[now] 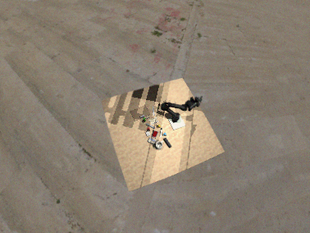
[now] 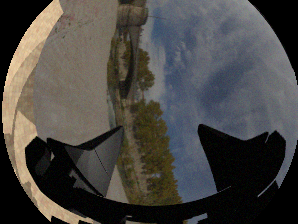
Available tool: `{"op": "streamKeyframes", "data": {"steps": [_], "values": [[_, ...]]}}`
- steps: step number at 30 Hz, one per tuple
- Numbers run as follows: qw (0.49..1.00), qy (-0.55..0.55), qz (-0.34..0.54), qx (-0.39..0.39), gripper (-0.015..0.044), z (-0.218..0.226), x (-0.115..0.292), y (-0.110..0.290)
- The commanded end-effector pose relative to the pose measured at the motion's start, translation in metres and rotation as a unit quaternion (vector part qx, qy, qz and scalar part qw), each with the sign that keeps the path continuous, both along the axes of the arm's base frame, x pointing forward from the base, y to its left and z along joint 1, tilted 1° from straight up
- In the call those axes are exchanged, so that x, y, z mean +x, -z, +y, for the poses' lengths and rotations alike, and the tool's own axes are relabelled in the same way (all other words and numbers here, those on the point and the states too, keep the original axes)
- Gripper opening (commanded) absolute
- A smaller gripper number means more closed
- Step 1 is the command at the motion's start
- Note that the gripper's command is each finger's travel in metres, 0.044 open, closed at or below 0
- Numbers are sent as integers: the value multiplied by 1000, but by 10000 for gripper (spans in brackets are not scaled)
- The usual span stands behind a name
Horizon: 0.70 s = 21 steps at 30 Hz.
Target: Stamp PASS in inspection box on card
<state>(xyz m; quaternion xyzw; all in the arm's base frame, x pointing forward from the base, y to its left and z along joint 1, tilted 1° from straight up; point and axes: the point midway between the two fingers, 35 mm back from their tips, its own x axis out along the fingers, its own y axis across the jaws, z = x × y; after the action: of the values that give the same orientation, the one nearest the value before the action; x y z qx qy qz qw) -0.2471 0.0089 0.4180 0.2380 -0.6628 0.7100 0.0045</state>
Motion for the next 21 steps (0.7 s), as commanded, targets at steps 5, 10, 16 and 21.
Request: {"op": "streamKeyframes", "data": {"steps": [5,10,16,21], "values": [[997,70,-12,-26,269,38,-1,-3],[983,155,-52,-83,220,94,-6,3],[939,281,-89,-178,220,178,12,13],[881,381,-104,-261,220,244,47,25]]}}
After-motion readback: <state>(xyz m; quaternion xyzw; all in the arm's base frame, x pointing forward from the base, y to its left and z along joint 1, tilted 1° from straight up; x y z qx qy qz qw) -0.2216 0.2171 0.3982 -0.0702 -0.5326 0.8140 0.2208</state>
